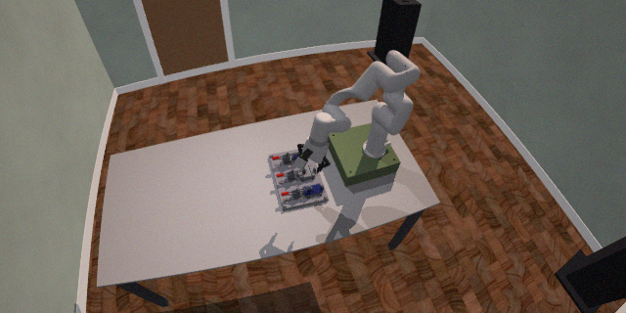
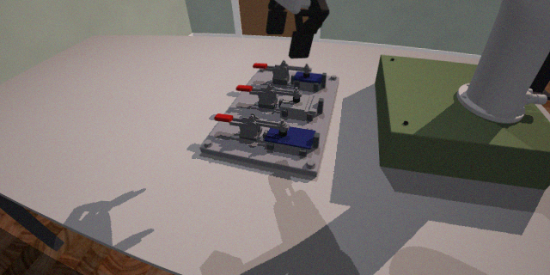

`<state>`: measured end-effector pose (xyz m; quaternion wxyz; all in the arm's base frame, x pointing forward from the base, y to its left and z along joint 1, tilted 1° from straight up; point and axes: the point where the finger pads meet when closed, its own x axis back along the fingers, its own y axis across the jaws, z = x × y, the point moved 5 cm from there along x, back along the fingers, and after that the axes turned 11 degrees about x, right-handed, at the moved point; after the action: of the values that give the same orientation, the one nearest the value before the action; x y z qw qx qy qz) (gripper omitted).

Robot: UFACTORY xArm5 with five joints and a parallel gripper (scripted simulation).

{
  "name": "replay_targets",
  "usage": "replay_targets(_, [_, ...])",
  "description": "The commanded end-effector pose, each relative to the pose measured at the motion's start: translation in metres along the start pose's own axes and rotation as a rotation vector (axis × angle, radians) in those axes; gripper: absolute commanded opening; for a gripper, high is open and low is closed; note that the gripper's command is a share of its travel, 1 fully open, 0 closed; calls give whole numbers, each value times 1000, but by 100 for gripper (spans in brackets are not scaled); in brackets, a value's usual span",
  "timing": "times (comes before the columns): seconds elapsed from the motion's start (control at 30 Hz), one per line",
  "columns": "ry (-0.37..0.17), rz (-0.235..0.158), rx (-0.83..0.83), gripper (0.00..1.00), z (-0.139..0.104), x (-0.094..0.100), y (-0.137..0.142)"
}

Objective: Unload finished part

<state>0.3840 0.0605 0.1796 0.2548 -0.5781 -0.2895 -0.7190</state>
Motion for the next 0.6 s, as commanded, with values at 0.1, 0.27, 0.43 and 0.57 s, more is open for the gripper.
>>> replay_targets(0.1, [-62, 24, -232, 100, -19, 1, 22])
replay_targets(0.27, [-110, 37, -411, 100, -35, 2, 36])
replay_targets(0.43, [-160, 48, -594, 100, -53, 4, 49])
replay_targets(0.57, [-188, 53, -696, 100, -63, 6, 56])
